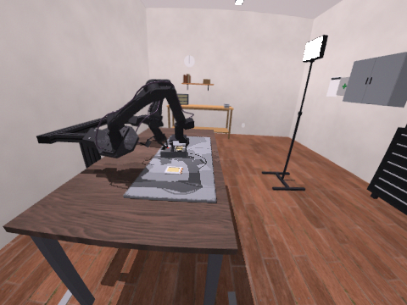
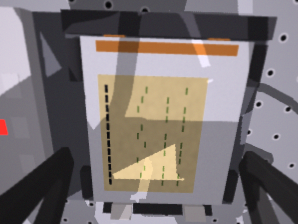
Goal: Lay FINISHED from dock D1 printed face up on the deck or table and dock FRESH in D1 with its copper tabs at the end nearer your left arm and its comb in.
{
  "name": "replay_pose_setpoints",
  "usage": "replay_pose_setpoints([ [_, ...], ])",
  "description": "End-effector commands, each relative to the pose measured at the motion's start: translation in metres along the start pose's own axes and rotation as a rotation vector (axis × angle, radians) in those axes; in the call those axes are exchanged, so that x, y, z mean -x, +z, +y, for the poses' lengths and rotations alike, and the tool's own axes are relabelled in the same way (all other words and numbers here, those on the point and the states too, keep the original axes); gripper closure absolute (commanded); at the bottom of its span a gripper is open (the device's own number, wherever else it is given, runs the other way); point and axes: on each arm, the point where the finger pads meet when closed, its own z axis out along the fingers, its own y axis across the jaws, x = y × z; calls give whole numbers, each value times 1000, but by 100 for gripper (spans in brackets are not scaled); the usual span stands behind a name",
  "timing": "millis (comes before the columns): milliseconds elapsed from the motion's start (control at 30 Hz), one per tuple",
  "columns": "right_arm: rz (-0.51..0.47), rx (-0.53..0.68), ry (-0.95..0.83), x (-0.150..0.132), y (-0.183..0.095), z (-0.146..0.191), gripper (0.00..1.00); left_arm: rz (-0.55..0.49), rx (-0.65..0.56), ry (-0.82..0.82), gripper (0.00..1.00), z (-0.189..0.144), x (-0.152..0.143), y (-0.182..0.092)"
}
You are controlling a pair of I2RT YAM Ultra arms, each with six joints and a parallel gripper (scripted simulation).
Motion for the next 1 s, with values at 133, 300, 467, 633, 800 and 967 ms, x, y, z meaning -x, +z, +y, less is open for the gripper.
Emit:
replay_pose_setpoints([
  [133, -27, -10, -9, 6, -7, -2, 2, -162, -95, 106, 100, -35, 47, 24],
  [300, -29, -16, -6, 6, -8, -3, 2, -162, -95, 106, 100, -35, 47, 24],
  [467, -29, -16, -6, 5, -11, -5, 2, -162, -95, 106, 100, -35, 47, 24],
  [633, -29, -16, -6, 5, -11, -5, 2, -162, -95, 106, 100, -35, 47, 24],
  [800, -29, -16, -6, 5, -11, -5, 2, -162, -95, 106, 100, -35, 47, 24],
  [967, -32, -23, -8, 6, -14, -6, 2, -162, -95, 106, 100, -35, 47, 24],
])
